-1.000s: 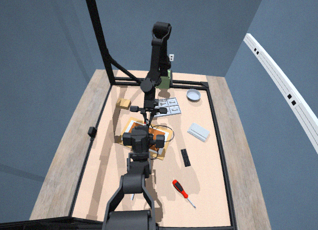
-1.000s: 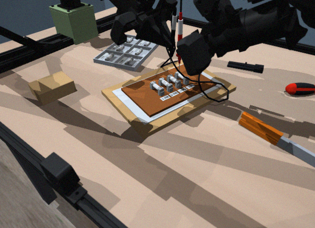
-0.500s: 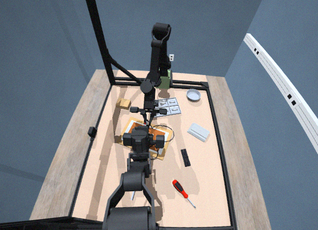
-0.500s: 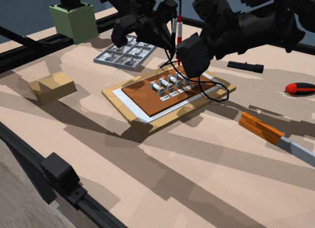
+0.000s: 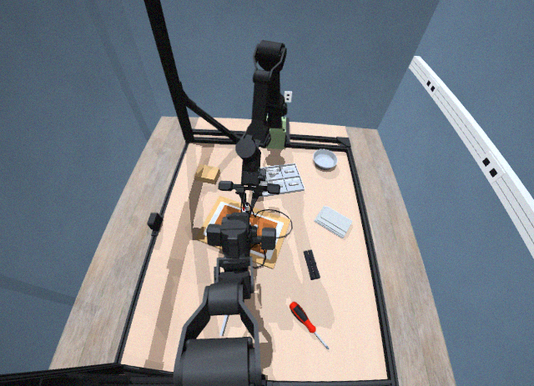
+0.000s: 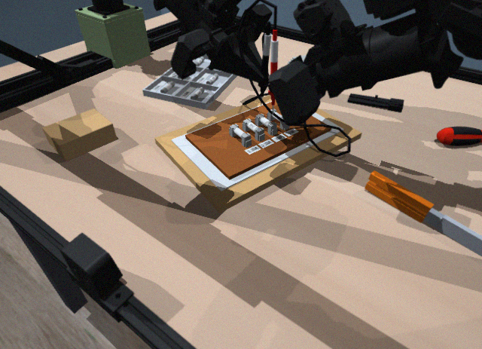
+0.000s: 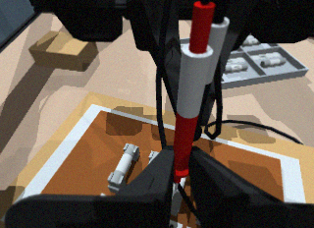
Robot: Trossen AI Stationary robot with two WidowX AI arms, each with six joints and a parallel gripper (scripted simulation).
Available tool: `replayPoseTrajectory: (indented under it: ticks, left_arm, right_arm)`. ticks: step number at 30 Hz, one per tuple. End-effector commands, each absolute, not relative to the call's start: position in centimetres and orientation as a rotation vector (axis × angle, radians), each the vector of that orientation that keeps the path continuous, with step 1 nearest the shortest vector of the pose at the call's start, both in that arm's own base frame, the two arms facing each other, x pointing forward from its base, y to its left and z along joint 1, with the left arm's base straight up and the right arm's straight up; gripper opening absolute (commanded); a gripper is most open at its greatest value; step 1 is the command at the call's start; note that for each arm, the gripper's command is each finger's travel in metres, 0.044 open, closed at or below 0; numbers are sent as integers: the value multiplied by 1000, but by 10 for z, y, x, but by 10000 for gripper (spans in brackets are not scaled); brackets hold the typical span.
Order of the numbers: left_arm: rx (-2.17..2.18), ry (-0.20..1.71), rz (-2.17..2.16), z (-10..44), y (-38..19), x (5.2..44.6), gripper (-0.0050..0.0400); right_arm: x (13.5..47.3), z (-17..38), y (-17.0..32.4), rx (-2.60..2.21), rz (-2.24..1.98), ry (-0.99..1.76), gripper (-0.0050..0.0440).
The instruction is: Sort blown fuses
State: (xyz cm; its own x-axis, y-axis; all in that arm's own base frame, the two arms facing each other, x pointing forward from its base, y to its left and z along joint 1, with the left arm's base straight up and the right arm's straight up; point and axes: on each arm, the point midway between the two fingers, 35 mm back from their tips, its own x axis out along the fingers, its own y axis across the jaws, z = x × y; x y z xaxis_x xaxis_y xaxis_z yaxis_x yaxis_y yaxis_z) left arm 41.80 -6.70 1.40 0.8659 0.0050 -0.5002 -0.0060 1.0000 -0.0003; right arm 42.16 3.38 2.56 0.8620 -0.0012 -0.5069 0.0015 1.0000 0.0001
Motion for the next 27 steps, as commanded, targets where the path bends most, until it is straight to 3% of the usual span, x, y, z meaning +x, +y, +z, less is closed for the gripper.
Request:
replayPoseTrajectory:
  ticks: [1, 27]
  left_arm:
    - [-2, 522, 8, 12, -66, 418, -50]
    - [-2, 522, 8, 5, -66, 418, -50]
  right_arm:
    - [423, 28, 33, -1, 0, 517, -50]
    - [423, 21, 33, -1, 0, 516, -50]
